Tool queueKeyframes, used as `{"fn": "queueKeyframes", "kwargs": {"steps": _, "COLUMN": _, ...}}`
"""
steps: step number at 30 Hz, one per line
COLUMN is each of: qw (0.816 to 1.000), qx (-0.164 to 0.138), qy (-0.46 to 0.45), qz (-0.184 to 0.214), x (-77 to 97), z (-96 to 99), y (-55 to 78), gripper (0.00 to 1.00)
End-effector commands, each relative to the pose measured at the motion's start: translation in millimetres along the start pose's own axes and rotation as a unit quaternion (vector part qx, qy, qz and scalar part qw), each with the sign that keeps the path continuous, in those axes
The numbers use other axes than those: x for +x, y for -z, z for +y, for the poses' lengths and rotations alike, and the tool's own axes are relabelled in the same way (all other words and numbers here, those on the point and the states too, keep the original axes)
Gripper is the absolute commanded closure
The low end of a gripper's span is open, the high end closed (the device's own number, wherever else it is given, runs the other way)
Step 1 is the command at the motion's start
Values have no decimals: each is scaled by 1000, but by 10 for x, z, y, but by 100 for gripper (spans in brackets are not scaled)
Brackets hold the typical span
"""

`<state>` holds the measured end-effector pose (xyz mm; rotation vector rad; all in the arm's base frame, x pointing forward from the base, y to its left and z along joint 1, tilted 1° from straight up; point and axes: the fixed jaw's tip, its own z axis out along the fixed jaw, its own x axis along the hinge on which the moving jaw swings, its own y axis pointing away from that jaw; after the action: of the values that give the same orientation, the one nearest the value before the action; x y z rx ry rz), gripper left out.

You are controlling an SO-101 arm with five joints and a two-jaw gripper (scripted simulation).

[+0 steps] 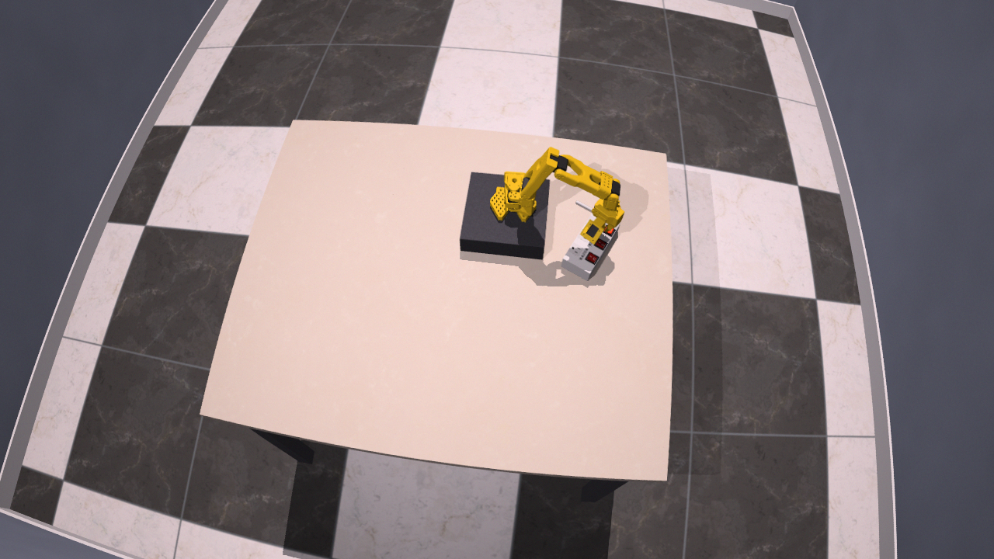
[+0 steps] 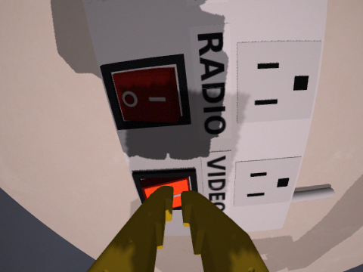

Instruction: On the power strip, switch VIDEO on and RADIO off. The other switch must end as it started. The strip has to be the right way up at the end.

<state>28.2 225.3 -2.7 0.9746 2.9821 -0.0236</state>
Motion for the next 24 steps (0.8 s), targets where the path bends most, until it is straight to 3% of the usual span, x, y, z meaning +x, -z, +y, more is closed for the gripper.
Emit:
{"fn": "queueKeyframes", "kwargs": {"steps": 1, "qw": 999, "qx": 0, "qy": -40, "qz": 1, "x": -57, "z": 24, "y": 22, "gripper": 100}}
{"fn": "queueKeyframes", "kwargs": {"steps": 12, "qw": 990, "qx": 0, "qy": -143, "qz": 1, "x": -192, "z": 71, "y": 38, "gripper": 100}}
{"fn": "queueKeyframes", "kwargs": {"steps": 24, "qw": 957, "qx": 0, "qy": -290, "qz": 2, "x": -392, "z": 122, "y": 61, "gripper": 100}}
